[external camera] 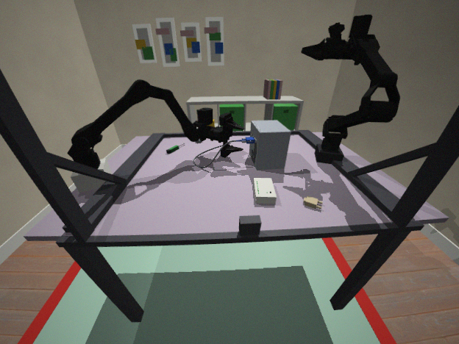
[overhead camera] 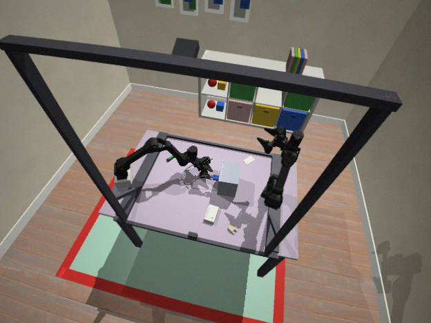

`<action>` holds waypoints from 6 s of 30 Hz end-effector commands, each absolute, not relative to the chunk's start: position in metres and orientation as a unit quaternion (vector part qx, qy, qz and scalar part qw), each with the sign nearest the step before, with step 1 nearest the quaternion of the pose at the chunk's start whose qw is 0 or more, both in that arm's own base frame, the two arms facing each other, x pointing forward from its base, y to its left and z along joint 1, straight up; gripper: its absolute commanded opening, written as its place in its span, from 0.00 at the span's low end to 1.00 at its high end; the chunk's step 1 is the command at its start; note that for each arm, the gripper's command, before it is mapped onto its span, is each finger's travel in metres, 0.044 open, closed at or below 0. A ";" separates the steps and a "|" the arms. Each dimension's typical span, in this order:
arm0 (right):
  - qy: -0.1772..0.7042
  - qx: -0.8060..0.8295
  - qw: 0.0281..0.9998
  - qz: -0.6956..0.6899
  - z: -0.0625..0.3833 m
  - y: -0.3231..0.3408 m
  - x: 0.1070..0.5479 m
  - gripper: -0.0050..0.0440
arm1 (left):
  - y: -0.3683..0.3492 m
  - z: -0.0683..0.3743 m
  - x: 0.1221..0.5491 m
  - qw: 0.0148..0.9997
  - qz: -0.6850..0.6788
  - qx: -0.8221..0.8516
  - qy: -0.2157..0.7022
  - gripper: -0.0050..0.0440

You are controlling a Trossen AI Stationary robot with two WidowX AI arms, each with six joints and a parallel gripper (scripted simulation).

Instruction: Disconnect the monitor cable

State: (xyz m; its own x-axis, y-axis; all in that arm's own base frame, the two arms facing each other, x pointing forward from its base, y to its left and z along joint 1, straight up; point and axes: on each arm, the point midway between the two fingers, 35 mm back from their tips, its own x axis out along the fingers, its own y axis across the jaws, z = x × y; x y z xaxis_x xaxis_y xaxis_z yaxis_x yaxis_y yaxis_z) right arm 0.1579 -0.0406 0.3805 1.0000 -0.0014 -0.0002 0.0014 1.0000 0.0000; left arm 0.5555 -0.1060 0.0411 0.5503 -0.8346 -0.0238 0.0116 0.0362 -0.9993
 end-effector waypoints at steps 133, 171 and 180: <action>-0.001 -0.003 1.000 0.000 0.383 -0.039 0.158 1.00 | -0.106 0.057 0.557 0.633 -0.345 -0.610 0.328 0.69; -0.001 -0.003 1.000 0.000 0.383 -0.039 0.158 1.00 | -0.110 0.070 0.556 0.809 -0.303 -0.377 0.333 1.00; -0.001 -0.003 1.000 0.000 0.383 -0.039 0.158 1.00 | -0.110 0.070 0.556 0.810 -0.303 -0.377 0.333 0.71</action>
State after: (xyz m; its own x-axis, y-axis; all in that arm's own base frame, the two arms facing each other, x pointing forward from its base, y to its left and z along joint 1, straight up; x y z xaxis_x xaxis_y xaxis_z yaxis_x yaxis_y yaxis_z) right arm 0.1579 -0.0406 0.3805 1.0000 -0.0014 -0.0002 0.0014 1.0000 0.0000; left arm 0.5534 -0.1097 0.0510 0.5817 -0.7441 -0.3285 0.2070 0.5260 -0.8249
